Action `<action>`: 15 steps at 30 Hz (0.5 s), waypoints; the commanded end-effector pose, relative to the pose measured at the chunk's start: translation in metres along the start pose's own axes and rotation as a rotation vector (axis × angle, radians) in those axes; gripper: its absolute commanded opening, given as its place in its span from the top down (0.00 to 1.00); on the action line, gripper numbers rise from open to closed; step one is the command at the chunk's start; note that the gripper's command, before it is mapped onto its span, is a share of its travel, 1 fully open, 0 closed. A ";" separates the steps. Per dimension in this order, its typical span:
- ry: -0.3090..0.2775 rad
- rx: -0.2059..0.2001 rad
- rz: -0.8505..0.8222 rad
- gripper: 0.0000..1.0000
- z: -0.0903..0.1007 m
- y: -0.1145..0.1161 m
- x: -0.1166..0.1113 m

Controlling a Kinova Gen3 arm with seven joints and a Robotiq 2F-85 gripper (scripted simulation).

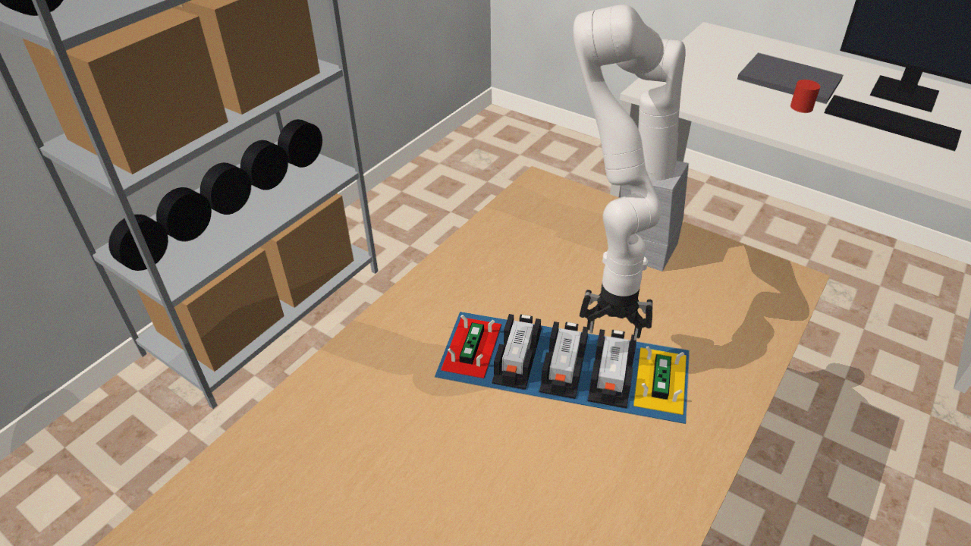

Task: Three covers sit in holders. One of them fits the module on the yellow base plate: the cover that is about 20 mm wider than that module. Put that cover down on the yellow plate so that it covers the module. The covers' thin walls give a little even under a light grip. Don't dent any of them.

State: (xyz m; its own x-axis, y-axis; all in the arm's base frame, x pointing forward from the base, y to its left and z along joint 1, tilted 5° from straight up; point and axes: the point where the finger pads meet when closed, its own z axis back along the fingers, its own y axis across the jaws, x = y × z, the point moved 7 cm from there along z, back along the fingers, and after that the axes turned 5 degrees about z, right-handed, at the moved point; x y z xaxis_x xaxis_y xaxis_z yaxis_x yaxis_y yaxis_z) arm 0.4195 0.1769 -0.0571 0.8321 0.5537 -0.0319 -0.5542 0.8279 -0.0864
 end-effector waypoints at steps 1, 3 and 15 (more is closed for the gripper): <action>-0.002 0.000 0.000 0.00 0.001 0.000 0.001; -0.002 0.000 0.000 0.00 0.001 -0.001 0.001; -0.001 -0.001 0.000 0.00 0.001 -0.004 0.000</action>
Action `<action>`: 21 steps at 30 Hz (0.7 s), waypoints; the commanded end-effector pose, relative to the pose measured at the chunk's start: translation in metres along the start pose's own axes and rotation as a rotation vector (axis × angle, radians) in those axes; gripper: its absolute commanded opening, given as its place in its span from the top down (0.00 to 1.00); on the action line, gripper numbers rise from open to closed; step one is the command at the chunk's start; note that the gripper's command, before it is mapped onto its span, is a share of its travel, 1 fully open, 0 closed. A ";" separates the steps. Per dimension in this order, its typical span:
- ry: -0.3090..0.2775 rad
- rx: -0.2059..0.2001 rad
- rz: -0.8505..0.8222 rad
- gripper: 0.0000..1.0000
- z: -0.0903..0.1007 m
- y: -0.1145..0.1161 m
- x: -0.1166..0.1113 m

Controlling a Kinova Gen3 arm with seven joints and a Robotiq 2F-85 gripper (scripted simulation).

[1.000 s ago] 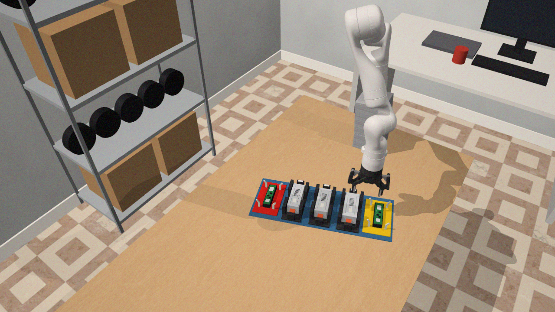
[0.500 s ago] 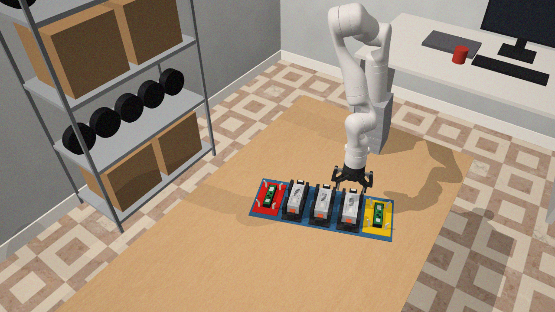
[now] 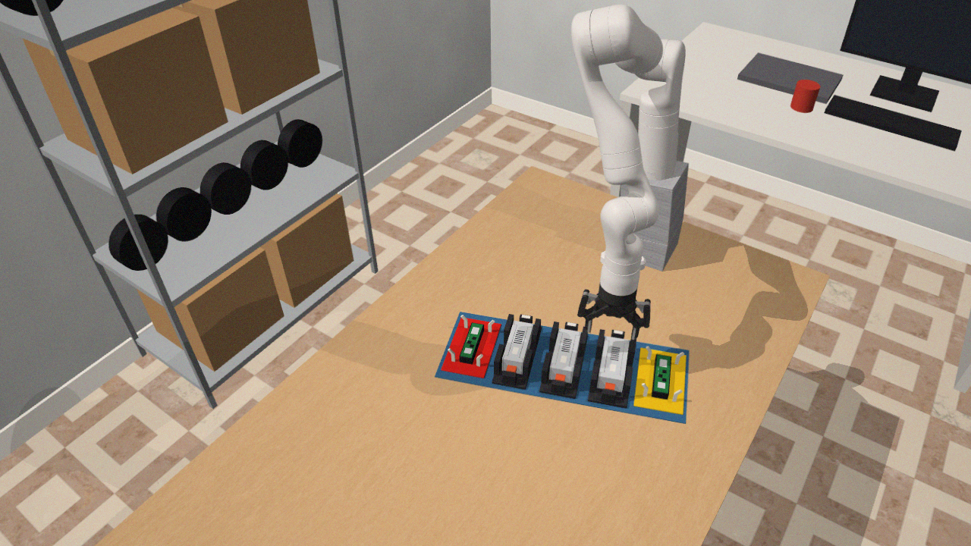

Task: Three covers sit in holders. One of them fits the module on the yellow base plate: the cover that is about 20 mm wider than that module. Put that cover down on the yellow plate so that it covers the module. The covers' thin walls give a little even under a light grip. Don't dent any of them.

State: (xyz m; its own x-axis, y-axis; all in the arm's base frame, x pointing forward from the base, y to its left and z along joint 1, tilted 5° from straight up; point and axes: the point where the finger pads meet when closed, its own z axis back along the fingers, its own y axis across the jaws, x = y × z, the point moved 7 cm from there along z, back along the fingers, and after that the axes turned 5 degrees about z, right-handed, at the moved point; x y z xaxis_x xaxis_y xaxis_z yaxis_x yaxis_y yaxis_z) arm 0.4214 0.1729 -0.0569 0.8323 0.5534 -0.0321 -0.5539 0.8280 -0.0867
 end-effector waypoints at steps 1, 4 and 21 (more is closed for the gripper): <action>-0.002 0.000 0.000 0.00 0.001 0.000 0.001; -0.002 0.000 0.000 0.00 0.001 0.000 0.001; -0.002 0.000 0.000 0.00 0.001 0.008 0.001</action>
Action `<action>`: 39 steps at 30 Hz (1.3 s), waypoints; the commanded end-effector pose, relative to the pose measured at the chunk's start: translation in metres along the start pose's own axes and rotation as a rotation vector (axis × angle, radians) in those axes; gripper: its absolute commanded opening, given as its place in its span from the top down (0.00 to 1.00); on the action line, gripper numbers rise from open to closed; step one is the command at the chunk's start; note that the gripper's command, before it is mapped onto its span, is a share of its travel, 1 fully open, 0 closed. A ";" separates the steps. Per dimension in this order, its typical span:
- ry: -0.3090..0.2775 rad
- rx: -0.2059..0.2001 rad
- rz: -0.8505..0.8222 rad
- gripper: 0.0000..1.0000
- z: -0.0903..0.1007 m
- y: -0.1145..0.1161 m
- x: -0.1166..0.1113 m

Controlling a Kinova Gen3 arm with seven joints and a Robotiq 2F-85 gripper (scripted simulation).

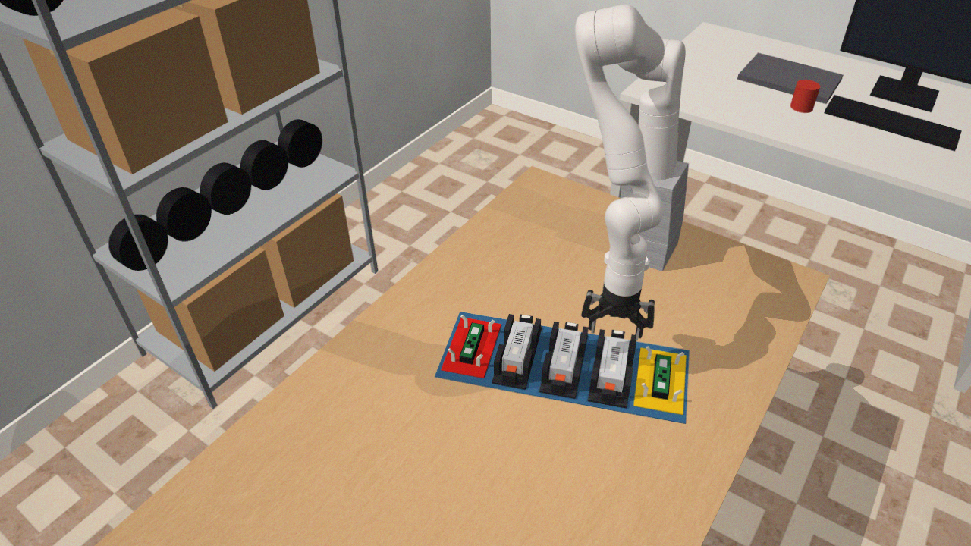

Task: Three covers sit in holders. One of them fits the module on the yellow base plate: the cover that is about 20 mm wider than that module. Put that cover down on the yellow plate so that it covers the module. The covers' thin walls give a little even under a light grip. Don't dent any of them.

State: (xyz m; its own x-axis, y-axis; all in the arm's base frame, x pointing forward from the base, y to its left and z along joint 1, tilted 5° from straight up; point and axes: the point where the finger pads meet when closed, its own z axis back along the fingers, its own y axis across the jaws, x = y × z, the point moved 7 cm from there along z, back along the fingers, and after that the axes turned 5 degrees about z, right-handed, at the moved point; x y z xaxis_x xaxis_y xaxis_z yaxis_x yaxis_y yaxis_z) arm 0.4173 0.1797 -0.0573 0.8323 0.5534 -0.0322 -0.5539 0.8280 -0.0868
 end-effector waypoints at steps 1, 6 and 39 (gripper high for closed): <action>-0.002 0.000 0.000 0.00 0.001 0.000 0.001; -0.002 0.000 0.000 0.00 0.001 0.002 0.001; -0.002 0.000 0.000 0.00 -0.015 0.008 0.001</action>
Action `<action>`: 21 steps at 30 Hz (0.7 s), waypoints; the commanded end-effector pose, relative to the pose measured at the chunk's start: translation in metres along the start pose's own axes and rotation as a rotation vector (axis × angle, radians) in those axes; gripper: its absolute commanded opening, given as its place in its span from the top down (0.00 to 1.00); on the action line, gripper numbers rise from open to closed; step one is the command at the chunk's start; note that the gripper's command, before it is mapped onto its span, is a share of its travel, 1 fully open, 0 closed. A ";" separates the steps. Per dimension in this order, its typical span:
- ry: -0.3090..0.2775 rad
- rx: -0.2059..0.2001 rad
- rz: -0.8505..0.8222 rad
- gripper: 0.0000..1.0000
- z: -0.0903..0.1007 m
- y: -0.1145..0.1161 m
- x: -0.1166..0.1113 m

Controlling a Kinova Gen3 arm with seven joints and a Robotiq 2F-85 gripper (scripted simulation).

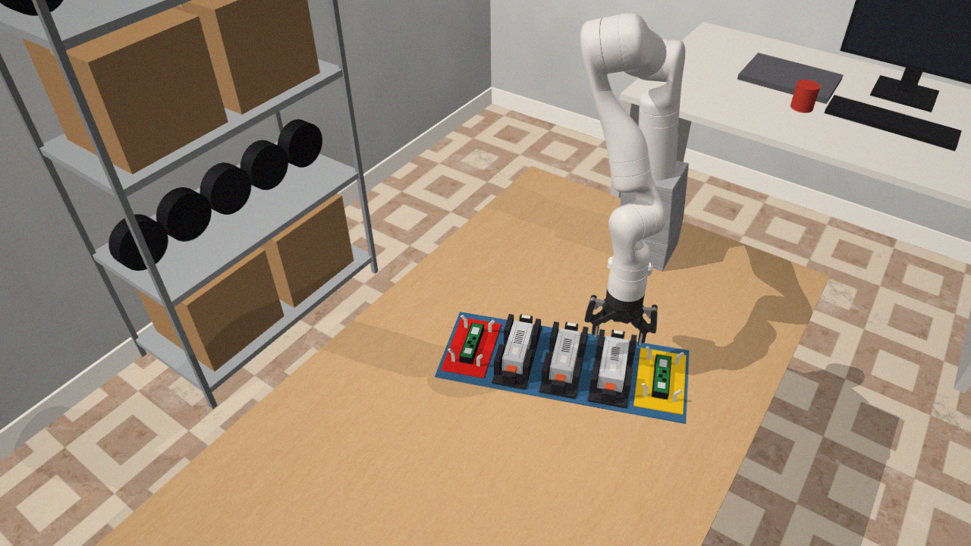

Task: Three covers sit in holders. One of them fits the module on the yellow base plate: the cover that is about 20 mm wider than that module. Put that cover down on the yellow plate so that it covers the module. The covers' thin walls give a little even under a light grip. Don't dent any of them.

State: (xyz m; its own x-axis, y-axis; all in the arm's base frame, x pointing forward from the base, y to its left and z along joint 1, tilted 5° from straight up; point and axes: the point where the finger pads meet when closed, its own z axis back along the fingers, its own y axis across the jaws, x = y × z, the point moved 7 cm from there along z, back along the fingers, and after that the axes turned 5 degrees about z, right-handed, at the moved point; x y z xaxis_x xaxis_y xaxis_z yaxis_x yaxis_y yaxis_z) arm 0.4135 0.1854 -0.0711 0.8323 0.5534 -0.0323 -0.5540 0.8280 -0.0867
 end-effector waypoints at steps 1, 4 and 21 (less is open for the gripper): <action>-0.002 0.000 0.000 0.00 -0.004 0.000 0.001; -0.002 0.000 0.000 0.00 -0.010 0.000 0.001; -0.002 0.000 0.000 0.00 -0.030 0.000 0.001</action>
State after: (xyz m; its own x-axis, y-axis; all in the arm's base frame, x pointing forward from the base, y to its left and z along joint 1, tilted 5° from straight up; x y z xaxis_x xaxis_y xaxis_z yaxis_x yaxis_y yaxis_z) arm 0.4142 0.1829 -0.0989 0.8323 0.5534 -0.0323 -0.5540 0.8280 -0.0867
